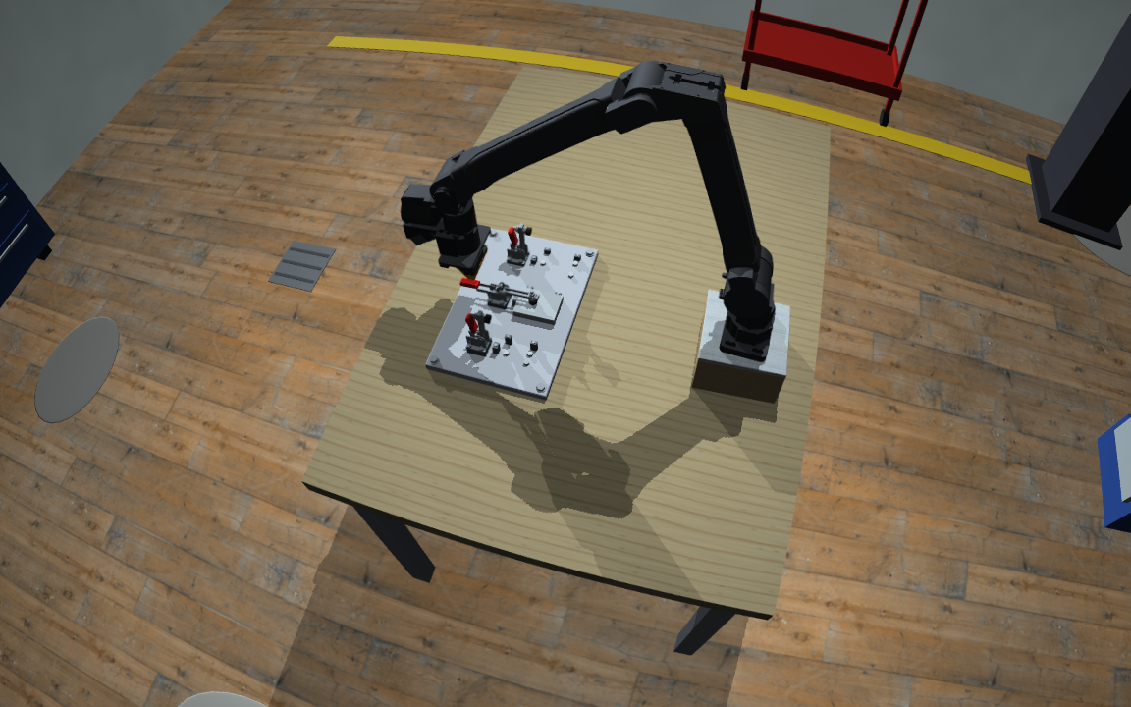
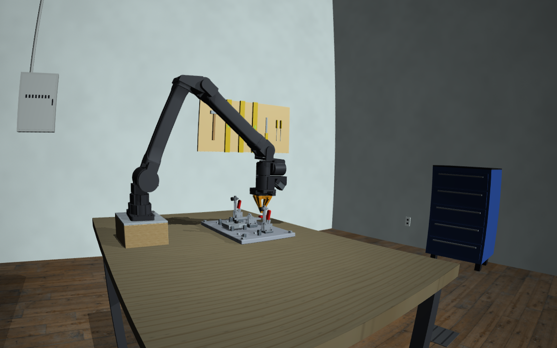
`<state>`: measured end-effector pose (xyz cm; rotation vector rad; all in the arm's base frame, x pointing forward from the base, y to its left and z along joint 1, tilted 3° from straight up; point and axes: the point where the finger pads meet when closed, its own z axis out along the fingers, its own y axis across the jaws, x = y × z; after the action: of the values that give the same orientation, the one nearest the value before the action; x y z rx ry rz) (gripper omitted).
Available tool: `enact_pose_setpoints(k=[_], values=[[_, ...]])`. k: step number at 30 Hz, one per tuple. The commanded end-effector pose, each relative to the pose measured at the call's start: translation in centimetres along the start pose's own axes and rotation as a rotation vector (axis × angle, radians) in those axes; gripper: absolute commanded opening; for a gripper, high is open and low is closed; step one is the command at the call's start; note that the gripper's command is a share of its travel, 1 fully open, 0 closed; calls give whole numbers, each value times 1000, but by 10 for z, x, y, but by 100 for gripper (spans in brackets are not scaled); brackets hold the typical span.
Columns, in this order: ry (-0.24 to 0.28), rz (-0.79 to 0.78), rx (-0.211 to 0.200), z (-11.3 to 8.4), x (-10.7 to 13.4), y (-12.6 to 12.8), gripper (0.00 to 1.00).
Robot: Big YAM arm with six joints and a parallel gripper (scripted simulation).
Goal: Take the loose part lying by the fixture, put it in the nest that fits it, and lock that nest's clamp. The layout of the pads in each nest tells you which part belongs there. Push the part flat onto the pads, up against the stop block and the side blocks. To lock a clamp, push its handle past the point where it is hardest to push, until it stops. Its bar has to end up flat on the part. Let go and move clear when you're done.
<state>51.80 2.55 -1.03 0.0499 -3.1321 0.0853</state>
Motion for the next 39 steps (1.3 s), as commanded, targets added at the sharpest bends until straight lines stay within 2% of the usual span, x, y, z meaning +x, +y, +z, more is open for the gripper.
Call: enact_pose_setpoints(k=[1,11,13,14,16,18,19,24,39], values=[[-82,5,-3,-48,-26,6,0],[-83,7,-4,-83,-24,5,0],[-83,7,-4,-83,-24,5,0],[-1,4,1,-50,-5,5,0],[-29,4,-1,-64,-15,6,0],[-81,6,-4,-90,-24,6,0],[-84,6,-4,-92,-24,6,0],[-64,5,-3,-81,-19,6,0],[-64,5,-3,-81,-19,6,0]])
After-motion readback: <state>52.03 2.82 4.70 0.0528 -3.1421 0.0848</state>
